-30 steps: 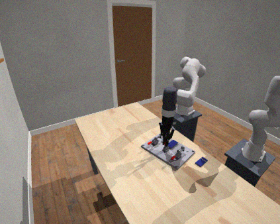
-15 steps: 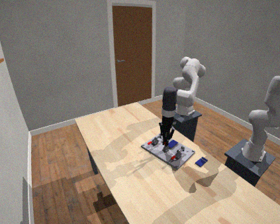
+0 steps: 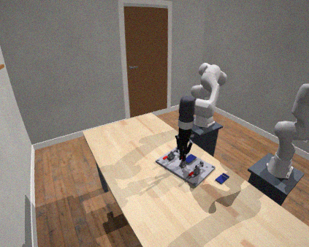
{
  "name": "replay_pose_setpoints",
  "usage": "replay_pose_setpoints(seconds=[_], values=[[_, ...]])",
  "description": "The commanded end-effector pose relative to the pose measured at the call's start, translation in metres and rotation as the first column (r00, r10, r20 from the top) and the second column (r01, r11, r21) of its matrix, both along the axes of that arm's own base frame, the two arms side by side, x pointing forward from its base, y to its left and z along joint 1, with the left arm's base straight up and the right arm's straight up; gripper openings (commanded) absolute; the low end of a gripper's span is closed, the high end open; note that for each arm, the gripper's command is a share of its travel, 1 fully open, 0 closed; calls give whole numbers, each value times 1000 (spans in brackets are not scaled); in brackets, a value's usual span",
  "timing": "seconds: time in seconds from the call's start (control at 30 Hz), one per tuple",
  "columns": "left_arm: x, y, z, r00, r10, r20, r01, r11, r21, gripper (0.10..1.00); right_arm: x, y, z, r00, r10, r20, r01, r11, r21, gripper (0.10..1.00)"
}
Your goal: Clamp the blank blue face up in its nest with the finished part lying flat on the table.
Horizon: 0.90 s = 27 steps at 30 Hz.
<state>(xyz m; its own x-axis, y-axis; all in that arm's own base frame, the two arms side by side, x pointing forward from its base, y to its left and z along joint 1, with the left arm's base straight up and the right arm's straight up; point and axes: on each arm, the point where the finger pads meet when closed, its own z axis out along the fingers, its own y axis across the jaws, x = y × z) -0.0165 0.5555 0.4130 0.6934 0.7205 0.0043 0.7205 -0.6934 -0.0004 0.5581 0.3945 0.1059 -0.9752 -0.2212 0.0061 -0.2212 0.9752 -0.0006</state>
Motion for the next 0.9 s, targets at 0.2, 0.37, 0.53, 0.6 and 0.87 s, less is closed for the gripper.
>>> replay_pose_setpoints(seconds=[0.2, 0.37, 0.53, 0.6, 0.87], values=[[0, 0, 0, 1000, 0, 0, 0, 1000, 0, 1000, 7, 1, -1, 1000, 2, 6, -2, 1000, 2, 99], [0, 0, 0, 1000, 0, 0, 0, 1000, 0, 1000, 9, 1, -1, 1000, 2, 6, -2, 1000, 2, 99], [0, 0, 0, 1000, 0, 0, 0, 1000, 0, 1000, 13, 2, -2, 1000, 2, 6, -2, 1000, 2, 99], [0, 0, 0, 1000, 0, 0, 0, 1000, 0, 1000, 14, 3, -2, 1000, 2, 6, -2, 1000, 2, 99], [0, 0, 0, 1000, 0, 0, 0, 1000, 0, 1000, 19, 4, -3, 1000, 2, 6, -2, 1000, 2, 99]])
